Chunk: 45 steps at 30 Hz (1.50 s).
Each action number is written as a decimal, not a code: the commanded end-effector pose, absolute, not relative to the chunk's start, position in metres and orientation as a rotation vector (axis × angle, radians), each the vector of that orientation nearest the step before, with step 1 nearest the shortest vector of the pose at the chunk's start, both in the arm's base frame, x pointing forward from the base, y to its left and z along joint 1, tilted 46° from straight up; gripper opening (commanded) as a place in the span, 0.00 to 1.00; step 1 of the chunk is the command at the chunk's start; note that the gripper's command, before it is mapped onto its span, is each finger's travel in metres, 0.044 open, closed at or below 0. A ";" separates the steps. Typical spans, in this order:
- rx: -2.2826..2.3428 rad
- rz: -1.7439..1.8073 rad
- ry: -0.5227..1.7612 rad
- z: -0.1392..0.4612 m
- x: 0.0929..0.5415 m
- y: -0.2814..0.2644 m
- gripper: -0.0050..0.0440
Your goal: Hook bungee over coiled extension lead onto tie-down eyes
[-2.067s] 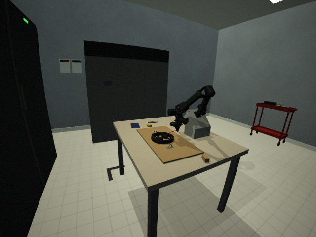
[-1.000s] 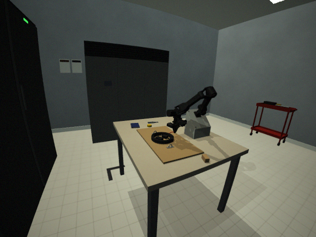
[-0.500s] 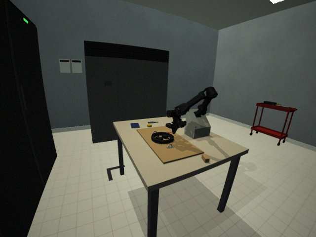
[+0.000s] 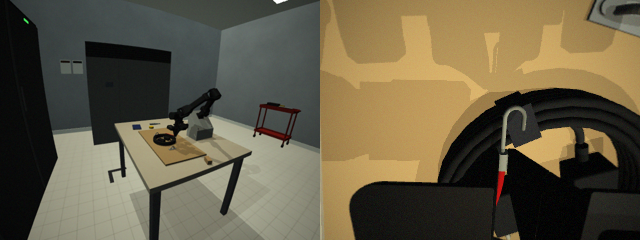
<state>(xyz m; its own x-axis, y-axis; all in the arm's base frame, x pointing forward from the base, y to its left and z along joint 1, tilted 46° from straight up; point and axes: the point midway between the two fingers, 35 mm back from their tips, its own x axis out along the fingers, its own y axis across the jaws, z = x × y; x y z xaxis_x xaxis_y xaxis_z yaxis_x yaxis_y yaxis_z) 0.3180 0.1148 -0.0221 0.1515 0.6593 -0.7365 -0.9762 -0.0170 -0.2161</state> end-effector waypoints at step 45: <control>-0.695 1.215 0.503 0.038 0.366 0.161 0.00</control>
<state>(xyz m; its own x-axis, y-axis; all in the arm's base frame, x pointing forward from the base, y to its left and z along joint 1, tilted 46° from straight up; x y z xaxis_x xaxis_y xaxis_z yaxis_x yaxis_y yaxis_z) 0.3520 0.1484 0.0089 0.2358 0.6408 -0.7306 -0.9708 0.1895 -0.1472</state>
